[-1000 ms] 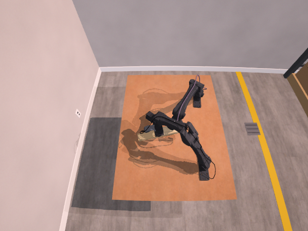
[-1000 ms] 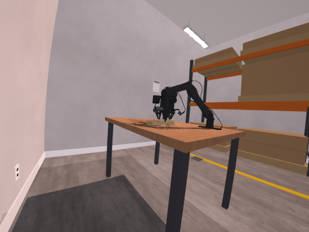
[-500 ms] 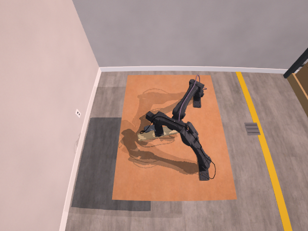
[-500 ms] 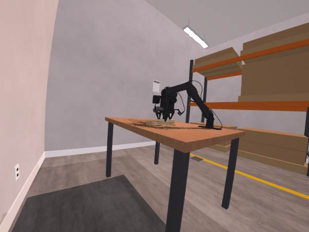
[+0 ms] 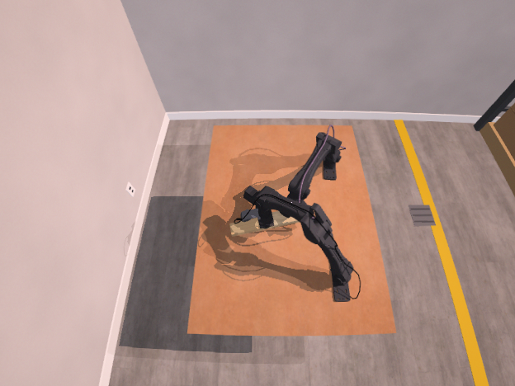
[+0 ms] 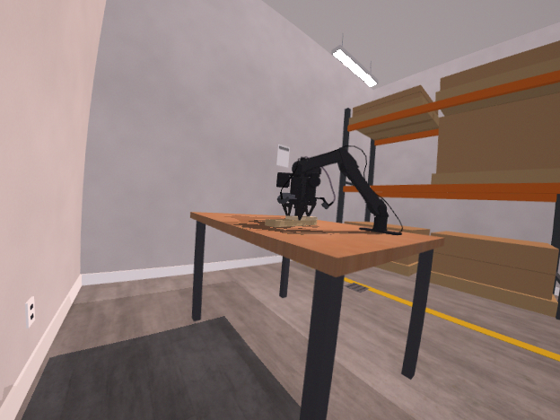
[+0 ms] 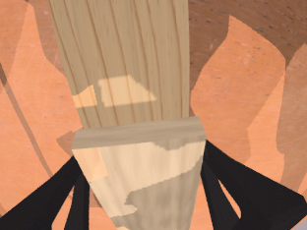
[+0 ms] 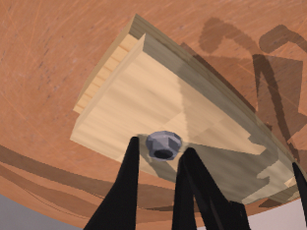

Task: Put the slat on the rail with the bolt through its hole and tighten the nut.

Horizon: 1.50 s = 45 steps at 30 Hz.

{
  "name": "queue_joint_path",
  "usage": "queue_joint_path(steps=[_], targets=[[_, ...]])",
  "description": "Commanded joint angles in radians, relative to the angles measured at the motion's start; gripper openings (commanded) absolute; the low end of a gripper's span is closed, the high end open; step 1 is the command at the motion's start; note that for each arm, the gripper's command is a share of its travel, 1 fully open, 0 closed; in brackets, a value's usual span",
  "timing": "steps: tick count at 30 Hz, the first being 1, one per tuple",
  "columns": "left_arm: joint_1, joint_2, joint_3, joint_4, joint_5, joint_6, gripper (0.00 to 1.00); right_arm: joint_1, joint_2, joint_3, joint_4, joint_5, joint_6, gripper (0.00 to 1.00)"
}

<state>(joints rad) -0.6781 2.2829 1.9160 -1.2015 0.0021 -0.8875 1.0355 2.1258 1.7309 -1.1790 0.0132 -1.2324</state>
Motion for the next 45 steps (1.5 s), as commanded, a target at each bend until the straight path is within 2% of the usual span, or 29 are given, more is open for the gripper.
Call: queue_joint_path(steps=[1,11,38,45], targets=[[0.0,-0.009,0.004,-0.001,-0.002,-0.002,0.72,0.0,-0.008,0.016,-0.01,-0.007,-0.003,0.21],[0.0,-0.009,0.004,-0.001,-0.002,-0.002,0.72,0.0,-0.008,0.004,0.001,0.0,0.0,0.11],[0.0,-0.009,0.004,-0.001,-0.002,-0.002,0.72,0.0,-0.008,0.004,0.001,0.0,0.026,0.11],[0.0,-0.009,0.004,-0.001,-0.002,-0.002,0.72,-0.002,-0.008,0.004,0.001,-0.005,0.286,0.11]])
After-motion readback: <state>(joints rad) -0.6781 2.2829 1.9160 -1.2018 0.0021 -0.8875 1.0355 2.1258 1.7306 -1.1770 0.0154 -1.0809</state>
